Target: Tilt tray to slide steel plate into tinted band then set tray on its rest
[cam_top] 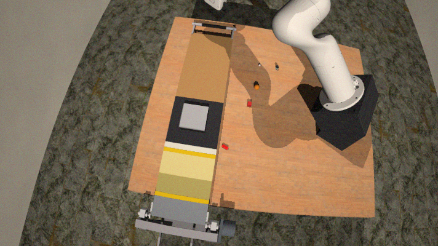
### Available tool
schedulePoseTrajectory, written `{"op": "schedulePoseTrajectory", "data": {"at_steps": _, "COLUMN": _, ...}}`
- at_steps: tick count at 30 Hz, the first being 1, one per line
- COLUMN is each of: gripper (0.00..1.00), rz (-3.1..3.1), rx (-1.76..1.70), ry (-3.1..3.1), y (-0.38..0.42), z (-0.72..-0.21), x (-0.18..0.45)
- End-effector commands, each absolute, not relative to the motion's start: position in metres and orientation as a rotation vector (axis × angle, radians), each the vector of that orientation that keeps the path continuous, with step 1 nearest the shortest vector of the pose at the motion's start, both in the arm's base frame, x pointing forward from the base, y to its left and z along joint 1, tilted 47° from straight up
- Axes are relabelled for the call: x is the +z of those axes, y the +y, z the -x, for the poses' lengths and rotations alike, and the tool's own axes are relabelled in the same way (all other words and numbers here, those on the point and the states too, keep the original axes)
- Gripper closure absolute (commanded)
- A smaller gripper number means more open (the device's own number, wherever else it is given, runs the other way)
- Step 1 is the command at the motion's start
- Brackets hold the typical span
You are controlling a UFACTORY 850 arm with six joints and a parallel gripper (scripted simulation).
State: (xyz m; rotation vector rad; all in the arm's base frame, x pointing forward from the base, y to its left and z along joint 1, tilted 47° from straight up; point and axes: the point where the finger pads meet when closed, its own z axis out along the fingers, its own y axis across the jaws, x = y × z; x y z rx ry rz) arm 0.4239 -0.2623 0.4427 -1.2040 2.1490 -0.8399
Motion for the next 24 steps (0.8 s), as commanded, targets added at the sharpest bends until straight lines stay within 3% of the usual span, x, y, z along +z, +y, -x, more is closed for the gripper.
{"op": "schedulePoseTrajectory", "data": {"at_steps": 1, "gripper": 0.00, "rz": 1.069, "rx": -0.782, "ry": 2.218, "y": -0.2629, "z": -0.4253, "x": 0.4424}}
{"op": "schedulePoseTrajectory", "data": {"at_steps": 24, "gripper": 0.00, "rz": 0.441, "rx": -0.546, "ry": 2.344, "y": -0.2649, "z": -0.4307, "x": 0.4365}}
